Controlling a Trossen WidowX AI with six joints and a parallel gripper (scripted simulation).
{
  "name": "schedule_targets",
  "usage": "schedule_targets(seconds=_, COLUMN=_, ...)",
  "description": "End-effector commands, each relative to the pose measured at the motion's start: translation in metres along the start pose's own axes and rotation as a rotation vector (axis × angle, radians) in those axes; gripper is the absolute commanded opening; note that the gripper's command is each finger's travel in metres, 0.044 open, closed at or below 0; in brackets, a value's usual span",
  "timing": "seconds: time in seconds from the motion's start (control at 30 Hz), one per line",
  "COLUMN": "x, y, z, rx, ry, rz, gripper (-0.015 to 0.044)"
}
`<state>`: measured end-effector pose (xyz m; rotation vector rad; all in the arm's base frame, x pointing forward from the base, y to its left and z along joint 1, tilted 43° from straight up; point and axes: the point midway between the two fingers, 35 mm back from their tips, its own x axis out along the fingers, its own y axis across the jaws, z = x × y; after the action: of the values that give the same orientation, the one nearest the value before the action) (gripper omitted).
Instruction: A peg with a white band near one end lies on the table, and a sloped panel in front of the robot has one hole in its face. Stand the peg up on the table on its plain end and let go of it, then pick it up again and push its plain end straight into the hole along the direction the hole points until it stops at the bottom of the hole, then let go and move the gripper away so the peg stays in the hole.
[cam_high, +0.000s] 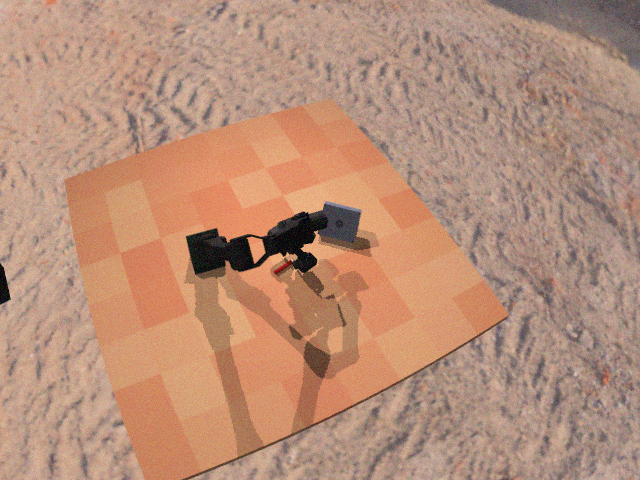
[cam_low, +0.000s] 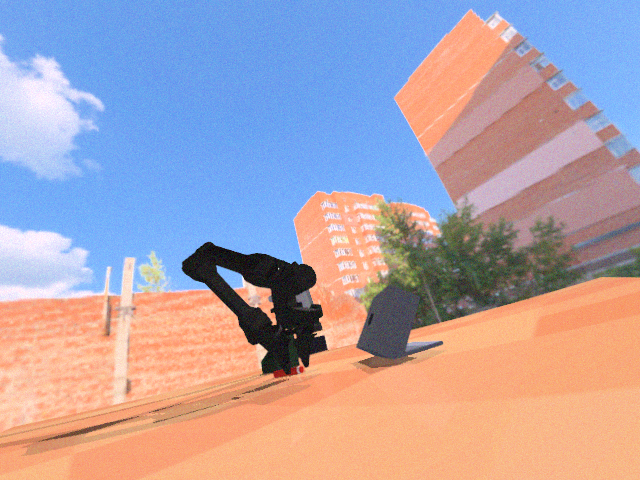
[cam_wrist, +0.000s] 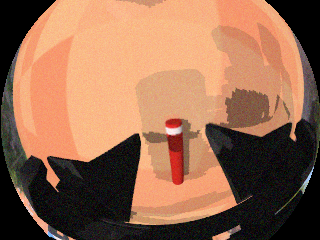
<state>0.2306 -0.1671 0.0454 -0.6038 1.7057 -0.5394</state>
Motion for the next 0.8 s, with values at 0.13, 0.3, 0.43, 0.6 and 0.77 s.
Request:
schedule_targets(seconds=0.13, x=0.0006, y=-0.0007, z=0.0000, rx=-0.004, ry=0.001, rz=-0.005, gripper=0.0110)
schedule_targets(seconds=0.3, x=0.0006, y=-0.0007, z=0.0000, rx=-0.004, ry=0.001, rz=-0.005, gripper=0.0110)
schedule_targets(seconds=0.43, x=0.0006, y=-0.0007, z=0.0000, rx=-0.004, ry=0.001, rz=-0.005, gripper=0.0103)
schedule_targets(seconds=0.6, x=0.0006, y=-0.0007, z=0.0000, rx=-0.004, ry=0.001, rz=-0.005, gripper=0.0070)
schedule_targets(seconds=0.77, x=0.0006, y=-0.0007, z=0.0000, rx=-0.004, ry=0.001, rz=-0.005, gripper=0.0050)
